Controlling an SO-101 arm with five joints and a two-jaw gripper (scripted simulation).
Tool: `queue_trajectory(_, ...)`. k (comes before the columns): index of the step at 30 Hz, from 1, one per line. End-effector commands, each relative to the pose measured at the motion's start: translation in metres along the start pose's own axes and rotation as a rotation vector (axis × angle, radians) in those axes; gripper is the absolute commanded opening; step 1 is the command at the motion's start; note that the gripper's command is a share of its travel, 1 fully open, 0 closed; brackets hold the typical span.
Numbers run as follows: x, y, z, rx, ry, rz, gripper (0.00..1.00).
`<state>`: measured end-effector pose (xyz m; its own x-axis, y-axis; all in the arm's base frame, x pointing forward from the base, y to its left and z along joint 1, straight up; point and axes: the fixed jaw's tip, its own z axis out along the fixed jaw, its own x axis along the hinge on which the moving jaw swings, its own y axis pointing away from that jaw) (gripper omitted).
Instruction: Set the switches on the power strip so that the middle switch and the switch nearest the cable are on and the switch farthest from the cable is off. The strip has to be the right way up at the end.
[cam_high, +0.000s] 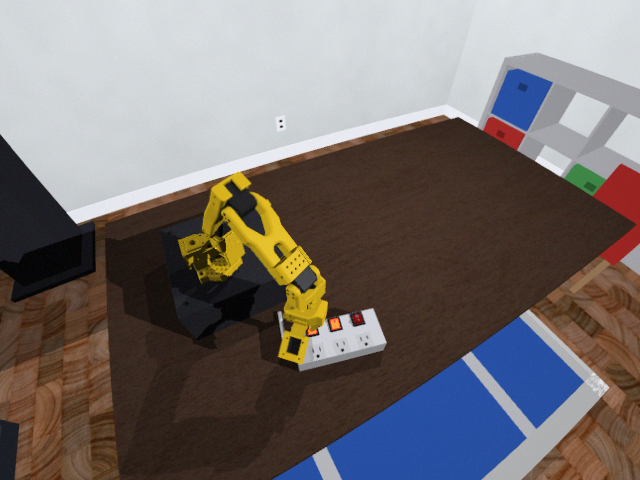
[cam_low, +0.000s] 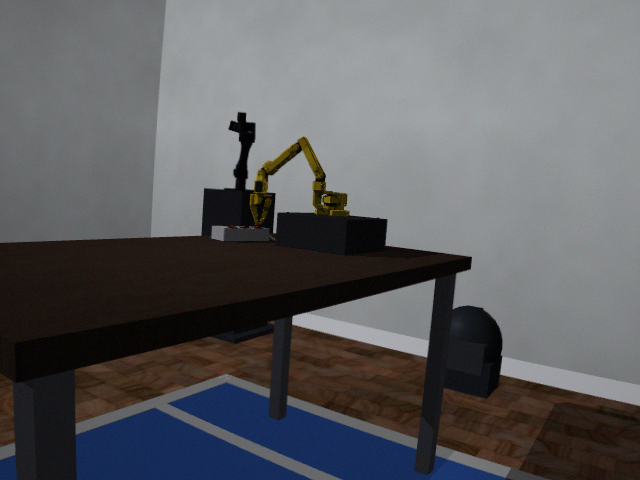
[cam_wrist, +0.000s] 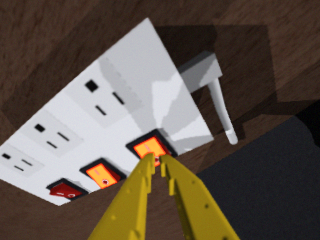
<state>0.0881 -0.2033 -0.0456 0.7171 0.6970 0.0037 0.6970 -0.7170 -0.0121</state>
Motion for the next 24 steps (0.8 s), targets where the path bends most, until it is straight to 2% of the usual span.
queue_trajectory(1,-0.0022,0.0022,-0.0067,-0.014,-0.004,0.012,0.0)
queue_trajectory(24,-0.0013,0.0025,-0.0076,-0.014,-0.004,-0.004,0.0)
